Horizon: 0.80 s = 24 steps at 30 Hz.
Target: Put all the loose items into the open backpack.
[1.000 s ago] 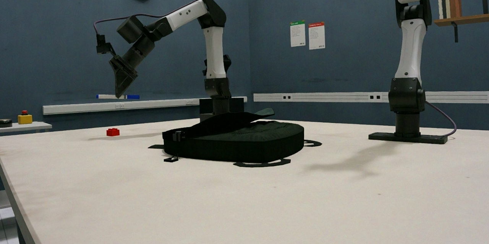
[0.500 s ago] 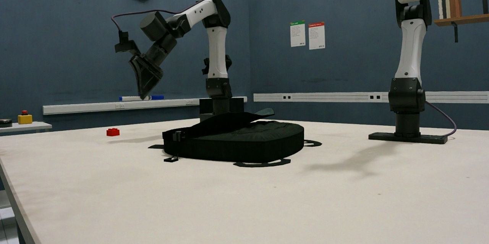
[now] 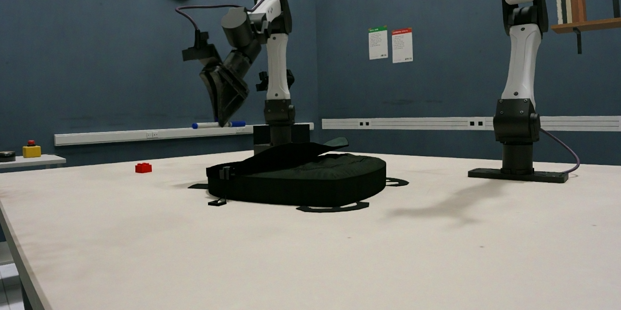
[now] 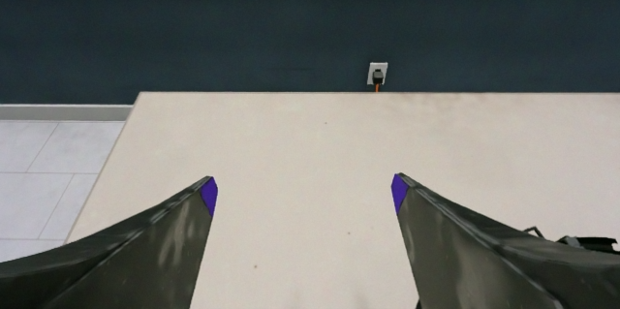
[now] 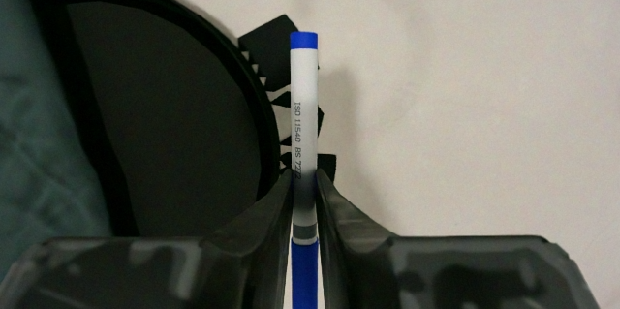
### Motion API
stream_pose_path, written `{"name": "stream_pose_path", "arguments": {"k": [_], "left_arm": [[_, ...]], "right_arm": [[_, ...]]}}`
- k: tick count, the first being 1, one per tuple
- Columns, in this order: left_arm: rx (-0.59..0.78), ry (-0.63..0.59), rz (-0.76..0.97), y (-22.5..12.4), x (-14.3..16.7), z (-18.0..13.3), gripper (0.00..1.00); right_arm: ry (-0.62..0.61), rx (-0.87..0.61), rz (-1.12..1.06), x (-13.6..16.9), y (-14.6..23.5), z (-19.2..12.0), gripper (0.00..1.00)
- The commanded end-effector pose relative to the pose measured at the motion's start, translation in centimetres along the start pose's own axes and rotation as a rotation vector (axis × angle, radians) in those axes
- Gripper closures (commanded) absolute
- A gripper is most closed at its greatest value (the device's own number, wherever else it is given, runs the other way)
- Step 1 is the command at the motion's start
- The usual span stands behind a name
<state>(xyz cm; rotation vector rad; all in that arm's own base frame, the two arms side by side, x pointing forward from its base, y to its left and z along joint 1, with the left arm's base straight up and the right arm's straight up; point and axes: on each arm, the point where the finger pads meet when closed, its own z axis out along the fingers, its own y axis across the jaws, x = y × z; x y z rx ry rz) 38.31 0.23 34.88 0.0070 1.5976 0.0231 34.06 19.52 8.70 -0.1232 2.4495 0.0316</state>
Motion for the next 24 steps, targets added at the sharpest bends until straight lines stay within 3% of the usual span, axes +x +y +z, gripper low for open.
{"name": "stream_pose_path", "arguments": {"k": [1, 4, 6, 12, 20, 23, 24], "left_arm": [[-0.001, -0.018, -0.002, 0.0, -0.7, -0.1, 0.1], [-0.001, -0.018, -0.002, 0.0, -0.7, -0.1, 0.1], [-0.001, -0.018, -0.002, 0.0, -0.7, -0.1, 0.1], [-0.001, -0.018, -0.002, 0.0, -0.7, -0.1, 0.1], [-0.001, -0.018, -0.002, 0.0, -0.7, -0.1, 0.1], [-0.001, -0.018, -0.002, 0.0, -0.7, -0.1, 0.1], [-0.001, -0.018, -0.002, 0.0, -0.7, -0.1, 0.1]], "right_arm": [[-0.02, -0.027, -0.023, -0.8, 3.2, -0.5, 0.94], [-0.02, -0.065, -0.069, -0.5, 6.2, -0.7, 0.94], [-0.02, -0.065, -0.069, -0.5, 6.2, -0.7, 0.94], [-0.01, -0.153, -0.173, 0.4, 12.4, -1.2, 0.94], [-0.004, -0.129, -0.169, 2.5, 11.4, 1.3, 0.94], [-0.012, -0.134, -0.165, 2.3, 11.5, 1.3, 0.94], [-0.076, -0.174, -0.135, -0.2, 12.5, -0.5, 0.94]]}}
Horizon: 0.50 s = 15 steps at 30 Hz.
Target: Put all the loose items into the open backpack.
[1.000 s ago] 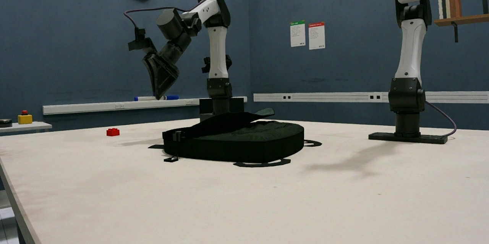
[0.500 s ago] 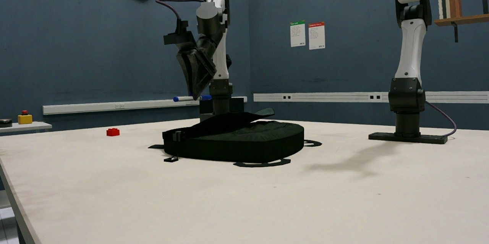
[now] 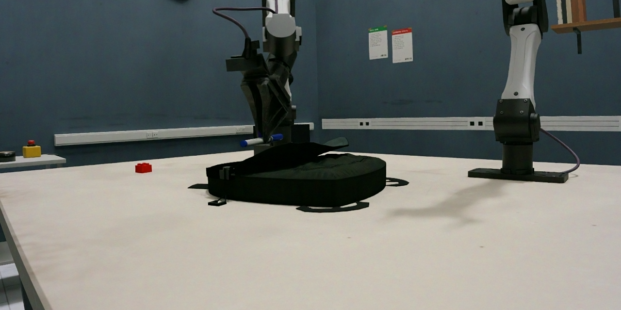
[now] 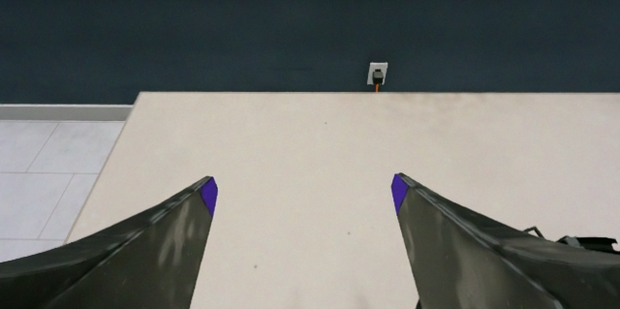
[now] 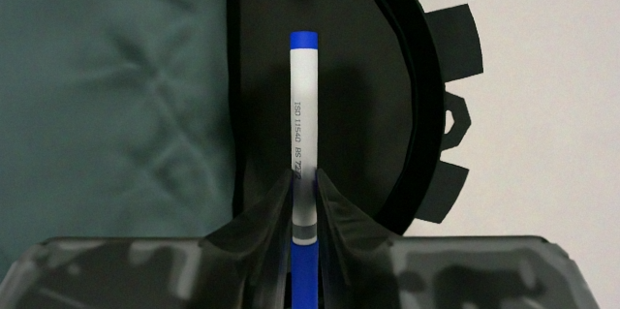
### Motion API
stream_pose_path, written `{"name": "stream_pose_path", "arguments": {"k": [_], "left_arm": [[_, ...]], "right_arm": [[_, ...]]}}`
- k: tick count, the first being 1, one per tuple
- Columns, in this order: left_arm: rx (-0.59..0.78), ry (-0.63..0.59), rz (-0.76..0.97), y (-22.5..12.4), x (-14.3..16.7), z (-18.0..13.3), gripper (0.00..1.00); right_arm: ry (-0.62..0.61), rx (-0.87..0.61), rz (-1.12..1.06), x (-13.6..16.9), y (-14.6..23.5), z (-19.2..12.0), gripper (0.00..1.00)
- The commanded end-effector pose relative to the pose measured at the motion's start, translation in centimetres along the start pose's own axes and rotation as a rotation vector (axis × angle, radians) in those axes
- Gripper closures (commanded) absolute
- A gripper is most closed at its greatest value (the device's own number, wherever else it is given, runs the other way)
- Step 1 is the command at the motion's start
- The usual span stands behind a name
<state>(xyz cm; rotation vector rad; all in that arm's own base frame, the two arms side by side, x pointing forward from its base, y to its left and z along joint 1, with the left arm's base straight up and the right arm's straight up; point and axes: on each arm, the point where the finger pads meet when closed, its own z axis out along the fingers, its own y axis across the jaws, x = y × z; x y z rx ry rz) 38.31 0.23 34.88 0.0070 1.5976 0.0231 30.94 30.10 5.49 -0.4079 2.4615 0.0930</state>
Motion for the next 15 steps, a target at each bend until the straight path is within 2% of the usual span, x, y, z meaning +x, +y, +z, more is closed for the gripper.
{"name": "stream_pose_path", "arguments": {"k": [1, 2, 7, 9, 10, 15], "left_arm": [[-0.001, -0.018, -0.002, 0.0, -0.7, -0.1, 0.1], [-0.001, -0.018, -0.002, 0.0, -0.7, -0.1, 0.1], [-0.001, -0.018, -0.002, 0.0, -0.7, -0.1, 0.1], [-0.001, -0.018, -0.002, 0.0, -0.7, -0.1, 0.1], [-0.001, -0.018, -0.002, 0.0, -0.7, -0.1, 0.1], [-0.001, -0.018, -0.002, 0.0, -0.7, -0.1, 0.1]], "right_arm": [[-0.092, -0.036, 0.029, -2.8, 1.2, -0.4, 0.94], [-0.041, -0.014, 0.008, -0.4, 0.7, 1.0, 0.94], [-0.04, -0.016, 0.005, 0.5, 0.9, 2.1, 0.94], [-0.074, -0.033, 0.018, -1.2, 1.6, 1.9, 0.94], [-0.111, -0.051, 0.033, -2.6, 1.7, 0.5, 0.94], [-0.075, -0.034, 0.018, -1.4, 1.7, 2.0, 0.94]]}}
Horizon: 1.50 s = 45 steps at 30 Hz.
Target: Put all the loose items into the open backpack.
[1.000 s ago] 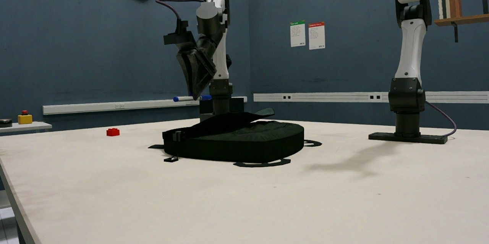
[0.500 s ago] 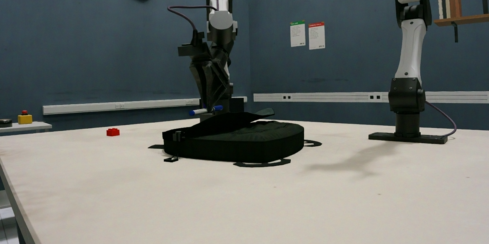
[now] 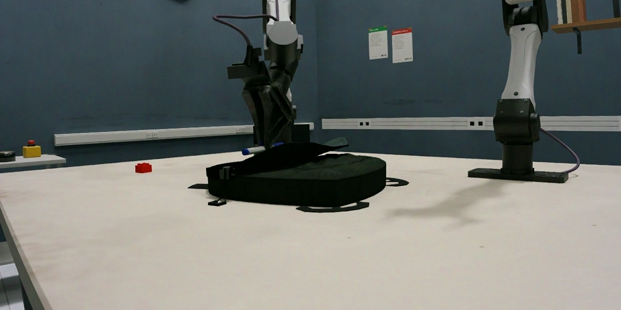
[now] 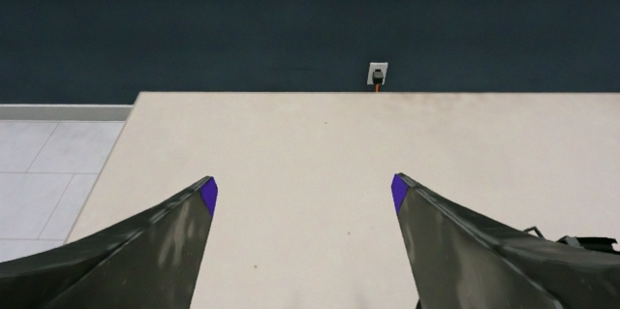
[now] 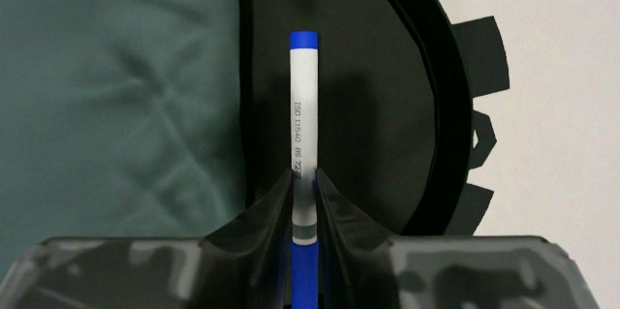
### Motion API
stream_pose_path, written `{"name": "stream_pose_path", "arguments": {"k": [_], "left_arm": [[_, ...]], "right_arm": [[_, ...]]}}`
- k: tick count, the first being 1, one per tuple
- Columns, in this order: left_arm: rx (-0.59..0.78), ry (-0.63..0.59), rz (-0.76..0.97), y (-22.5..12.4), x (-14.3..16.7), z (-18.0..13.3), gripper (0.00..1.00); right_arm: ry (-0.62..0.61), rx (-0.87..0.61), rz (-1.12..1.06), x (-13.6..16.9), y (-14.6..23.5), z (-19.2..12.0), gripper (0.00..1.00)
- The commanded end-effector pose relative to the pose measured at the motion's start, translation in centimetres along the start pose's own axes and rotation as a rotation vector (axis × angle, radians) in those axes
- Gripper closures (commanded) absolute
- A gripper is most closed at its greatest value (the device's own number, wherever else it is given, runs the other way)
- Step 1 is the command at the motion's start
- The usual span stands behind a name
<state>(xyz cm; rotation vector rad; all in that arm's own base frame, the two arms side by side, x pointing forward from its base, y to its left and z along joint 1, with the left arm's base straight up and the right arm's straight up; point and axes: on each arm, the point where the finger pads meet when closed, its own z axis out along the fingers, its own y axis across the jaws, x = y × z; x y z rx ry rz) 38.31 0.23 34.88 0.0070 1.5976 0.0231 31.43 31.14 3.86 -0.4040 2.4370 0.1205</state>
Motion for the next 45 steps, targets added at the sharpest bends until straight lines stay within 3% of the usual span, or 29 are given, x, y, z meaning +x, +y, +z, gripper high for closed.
{"name": "stream_pose_path", "arguments": {"k": [1, 2, 3, 4, 45], "left_arm": [[-0.001, -0.018, -0.002, 0.0, -0.7, -0.1, 0.1], [-0.001, -0.018, -0.002, 0.0, -0.7, -0.1, 0.1], [-0.001, -0.018, -0.002, 0.0, -0.7, -0.1, 0.1], [-0.001, -0.018, -0.002, 0.0, -0.7, -0.1, 0.1], [-0.001, -0.018, -0.002, 0.0, -0.7, -0.1, 0.1]], "right_arm": [[-0.048, -0.017, 0.012, -1.8, 0.8, 0.3, 0.94], [-0.039, -0.013, 0.014, -1.4, 0.4, -0.2, 0.94], [-0.089, -0.036, 0.029, -3.5, 0.7, -1.3, 0.94], [-0.088, -0.037, 0.032, -3.7, 0.5, -1.3, 0.94], [-0.075, -0.029, 0.029, -3.0, -0.1, -1.3, 0.94]]}}
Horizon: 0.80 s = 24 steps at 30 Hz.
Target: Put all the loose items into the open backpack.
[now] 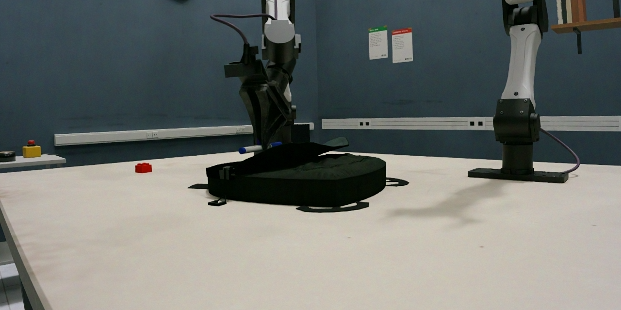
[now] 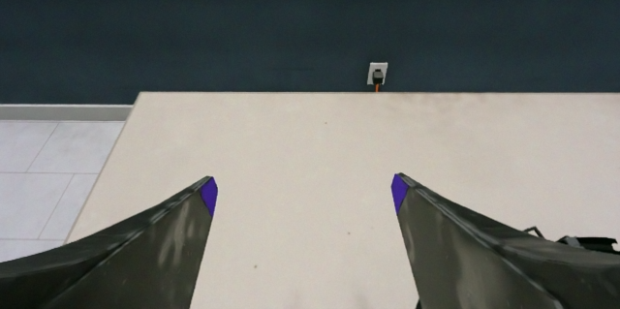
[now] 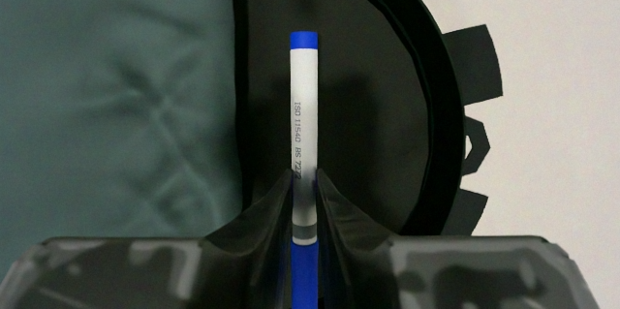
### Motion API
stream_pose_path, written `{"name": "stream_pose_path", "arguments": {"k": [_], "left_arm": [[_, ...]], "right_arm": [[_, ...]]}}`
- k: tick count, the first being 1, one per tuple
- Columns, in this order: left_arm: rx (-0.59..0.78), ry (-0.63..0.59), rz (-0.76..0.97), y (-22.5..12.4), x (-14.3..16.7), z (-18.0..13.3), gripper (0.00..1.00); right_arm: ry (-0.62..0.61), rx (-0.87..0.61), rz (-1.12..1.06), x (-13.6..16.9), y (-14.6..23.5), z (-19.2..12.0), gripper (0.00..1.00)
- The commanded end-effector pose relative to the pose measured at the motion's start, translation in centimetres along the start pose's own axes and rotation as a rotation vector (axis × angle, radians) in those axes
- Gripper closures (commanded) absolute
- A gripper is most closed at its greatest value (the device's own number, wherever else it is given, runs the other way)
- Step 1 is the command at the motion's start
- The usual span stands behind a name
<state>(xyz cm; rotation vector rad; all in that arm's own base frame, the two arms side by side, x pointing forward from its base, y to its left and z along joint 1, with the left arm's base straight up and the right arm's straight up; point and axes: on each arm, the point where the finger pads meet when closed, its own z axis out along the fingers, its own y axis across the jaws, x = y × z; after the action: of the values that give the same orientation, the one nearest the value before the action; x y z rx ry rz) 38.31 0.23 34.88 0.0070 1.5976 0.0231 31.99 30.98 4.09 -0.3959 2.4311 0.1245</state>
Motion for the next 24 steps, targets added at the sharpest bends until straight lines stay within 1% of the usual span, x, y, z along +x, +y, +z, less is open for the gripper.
{"name": "stream_pose_path", "arguments": {"k": [1, 11, 12, 13, 15, 20, 21, 22, 24], "left_arm": [[-0.001, -0.018, -0.002, 0.0, -0.7, -0.1, 0.1], [-0.001, -0.018, -0.002, 0.0, -0.7, -0.1, 0.1], [-0.001, -0.018, -0.002, 0.0, -0.7, -0.1, 0.1], [-0.001, -0.018, -0.002, 0.0, -0.7, -0.1, 0.1], [-0.001, -0.018, -0.002, 0.0, -0.7, -0.1, 0.1], [-0.001, -0.018, -0.002, 0.0, -0.7, -0.1, 0.1], [-0.001, -0.018, -0.002, 0.0, -0.7, -0.1, 0.1], [-0.001, -0.018, -0.002, 0.0, -0.7, -0.1, 0.1], [-0.001, -0.018, -0.002, 0.0, -0.7, -0.1, 0.1]], "right_arm": [[-0.068, -0.029, 0.023, -2.5, 0.3, -1.4, 0.94], [-0.069, -0.03, 0.024, -2.6, 0.3, -1.4, 0.94], [-0.049, -0.02, 0.017, -1.3, 0.0, -1.3, 0.94], [-0.049, -0.02, 0.017, -1.3, 0.0, -1.3, 0.94], [-0.083, -0.036, 0.03, -3.0, 0.6, -1.8, 0.94], [-0.083, -0.036, 0.03, -3.0, 0.6, -1.8, 0.94], [-0.049, -0.02, 0.017, -1.1, 0.0, -1.1, 0.94], [-0.027, -0.01, 0.008, 0.0, -0.1, -0.1, 0.94], [-0.027, -0.01, 0.008, 0.0, -0.1, -0.1, 0.94]]}}
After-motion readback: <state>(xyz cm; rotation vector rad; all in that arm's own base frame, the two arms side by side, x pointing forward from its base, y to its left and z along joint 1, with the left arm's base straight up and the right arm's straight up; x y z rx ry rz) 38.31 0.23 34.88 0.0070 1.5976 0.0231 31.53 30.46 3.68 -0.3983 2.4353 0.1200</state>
